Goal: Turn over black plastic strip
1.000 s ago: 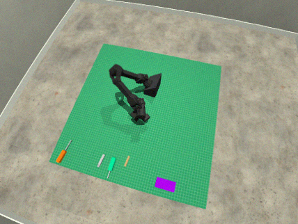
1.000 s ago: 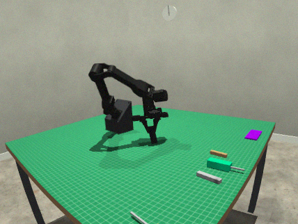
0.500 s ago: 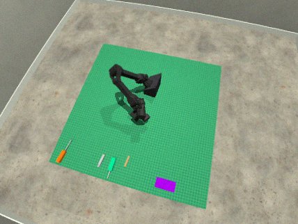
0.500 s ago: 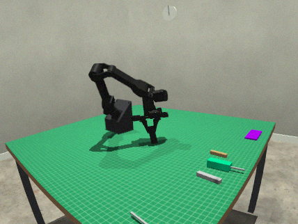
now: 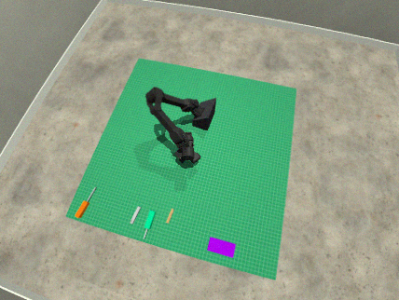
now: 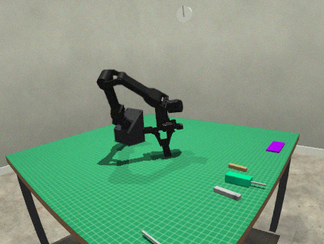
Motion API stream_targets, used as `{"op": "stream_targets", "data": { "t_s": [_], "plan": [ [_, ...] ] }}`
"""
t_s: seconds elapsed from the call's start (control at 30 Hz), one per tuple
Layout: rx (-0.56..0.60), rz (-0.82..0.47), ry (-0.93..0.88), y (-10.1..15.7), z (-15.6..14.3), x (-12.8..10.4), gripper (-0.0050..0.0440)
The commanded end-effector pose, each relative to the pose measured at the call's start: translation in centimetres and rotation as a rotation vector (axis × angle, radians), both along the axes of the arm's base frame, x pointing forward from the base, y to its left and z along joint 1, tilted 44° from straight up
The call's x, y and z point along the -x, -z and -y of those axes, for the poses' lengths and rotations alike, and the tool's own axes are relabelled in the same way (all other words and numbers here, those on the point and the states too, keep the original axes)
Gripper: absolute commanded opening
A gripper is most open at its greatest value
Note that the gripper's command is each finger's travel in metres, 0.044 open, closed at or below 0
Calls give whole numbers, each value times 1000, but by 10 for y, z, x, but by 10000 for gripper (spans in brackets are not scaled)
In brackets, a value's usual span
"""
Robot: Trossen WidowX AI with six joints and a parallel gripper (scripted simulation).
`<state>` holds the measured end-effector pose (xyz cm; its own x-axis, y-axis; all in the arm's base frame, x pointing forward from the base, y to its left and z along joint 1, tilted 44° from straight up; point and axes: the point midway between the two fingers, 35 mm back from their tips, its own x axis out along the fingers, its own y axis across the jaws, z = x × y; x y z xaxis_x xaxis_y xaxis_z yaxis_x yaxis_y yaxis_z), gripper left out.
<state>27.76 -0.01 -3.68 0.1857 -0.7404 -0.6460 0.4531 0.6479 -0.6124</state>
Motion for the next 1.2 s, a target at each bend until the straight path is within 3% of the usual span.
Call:
{"op": "stream_targets", "data": {
  "t_s": [0.0,1.17],
  "plan": [
    [-2,-7,0,3,2,1,163],
    [-80,-104,99,26,23,2,163]
  ]
}}
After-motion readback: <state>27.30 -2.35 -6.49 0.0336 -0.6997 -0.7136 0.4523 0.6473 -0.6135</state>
